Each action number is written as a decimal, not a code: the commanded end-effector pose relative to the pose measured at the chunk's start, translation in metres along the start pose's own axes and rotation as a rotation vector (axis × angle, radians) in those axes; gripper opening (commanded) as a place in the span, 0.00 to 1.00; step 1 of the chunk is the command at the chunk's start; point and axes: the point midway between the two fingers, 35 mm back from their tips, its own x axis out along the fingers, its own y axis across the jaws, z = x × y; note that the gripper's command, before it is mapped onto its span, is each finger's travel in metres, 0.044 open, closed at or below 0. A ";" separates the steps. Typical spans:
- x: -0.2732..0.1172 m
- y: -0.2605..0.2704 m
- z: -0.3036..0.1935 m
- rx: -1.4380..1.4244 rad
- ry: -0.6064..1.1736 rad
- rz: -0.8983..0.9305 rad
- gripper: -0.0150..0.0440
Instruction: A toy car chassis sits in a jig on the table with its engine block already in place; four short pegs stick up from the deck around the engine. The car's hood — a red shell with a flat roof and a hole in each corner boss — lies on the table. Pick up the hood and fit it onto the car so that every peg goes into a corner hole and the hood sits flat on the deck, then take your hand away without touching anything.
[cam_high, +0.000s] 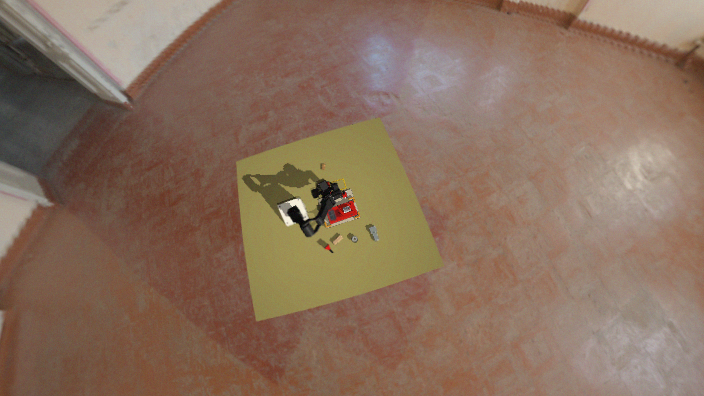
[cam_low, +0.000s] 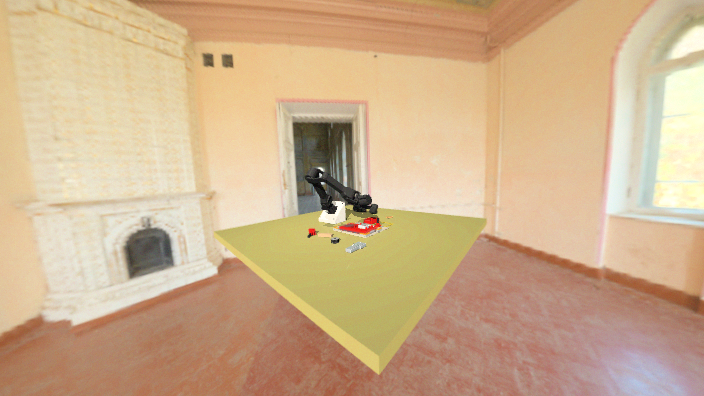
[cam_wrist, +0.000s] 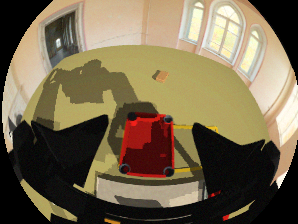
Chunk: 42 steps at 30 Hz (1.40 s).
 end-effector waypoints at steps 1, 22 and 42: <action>0.003 0.001 -0.003 -0.002 -0.002 0.008 1.00; 0.011 0.000 -0.017 -0.003 -0.002 0.004 1.00; 0.018 0.000 -0.031 -0.003 -0.003 0.000 1.00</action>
